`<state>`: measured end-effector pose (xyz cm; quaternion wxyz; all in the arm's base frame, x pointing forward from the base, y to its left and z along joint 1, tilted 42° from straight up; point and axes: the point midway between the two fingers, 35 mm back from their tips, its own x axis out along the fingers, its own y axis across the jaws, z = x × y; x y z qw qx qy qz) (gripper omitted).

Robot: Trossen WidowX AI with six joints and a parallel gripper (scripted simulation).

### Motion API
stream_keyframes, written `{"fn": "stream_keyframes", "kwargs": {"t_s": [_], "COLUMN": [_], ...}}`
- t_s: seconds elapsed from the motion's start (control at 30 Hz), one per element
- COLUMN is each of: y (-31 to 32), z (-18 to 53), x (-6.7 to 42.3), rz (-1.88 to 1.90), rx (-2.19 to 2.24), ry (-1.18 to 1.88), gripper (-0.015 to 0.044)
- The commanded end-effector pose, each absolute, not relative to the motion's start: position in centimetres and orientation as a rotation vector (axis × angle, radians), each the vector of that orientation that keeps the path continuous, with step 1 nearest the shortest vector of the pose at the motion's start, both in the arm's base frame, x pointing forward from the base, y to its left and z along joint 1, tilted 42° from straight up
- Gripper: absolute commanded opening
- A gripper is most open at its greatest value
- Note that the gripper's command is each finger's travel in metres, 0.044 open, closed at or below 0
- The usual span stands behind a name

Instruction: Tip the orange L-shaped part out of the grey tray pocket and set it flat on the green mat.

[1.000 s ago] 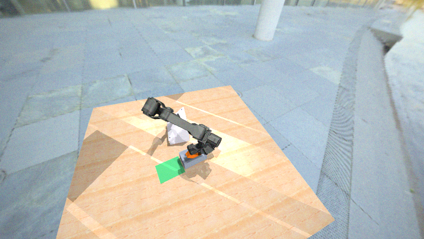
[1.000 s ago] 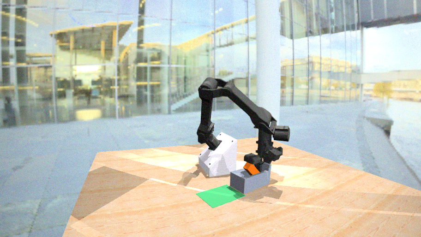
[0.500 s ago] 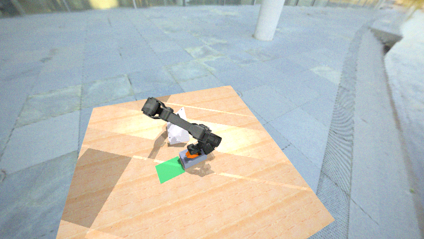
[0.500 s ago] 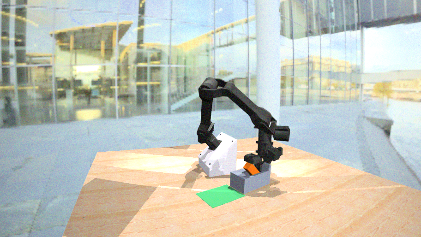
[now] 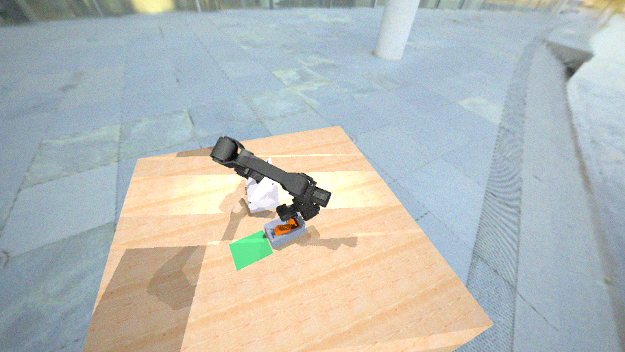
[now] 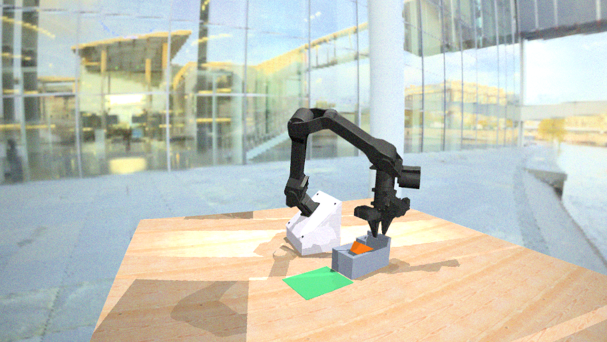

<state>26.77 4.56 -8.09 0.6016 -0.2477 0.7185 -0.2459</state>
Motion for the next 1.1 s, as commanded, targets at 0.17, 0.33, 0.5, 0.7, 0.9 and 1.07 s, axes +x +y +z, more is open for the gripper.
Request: {"fn": "stream_keyframes", "kwargs": {"t_s": [0.17,0.33,0.5,0.7,0.9,1.07], "y": [8.08,8.28,8.28,8.28,8.28,8.28], "z": [-3.01,-3.05,-3.05,-3.05,-3.05,-3.05], "x": [27.75,28.10,28.10,28.10,28.10,28.10], "rz": [-0.558,-0.546,-0.546,-0.546,-0.546,-0.546], "rx": [-0.557,-0.556,-0.556,-0.556,-0.556,-0.556], "ry": [1.639,1.620,1.620,1.620,1.620,1.620], "gripper": [0.0180,0.0180,0.0180,0.0180,0.0180,0.0180]}}
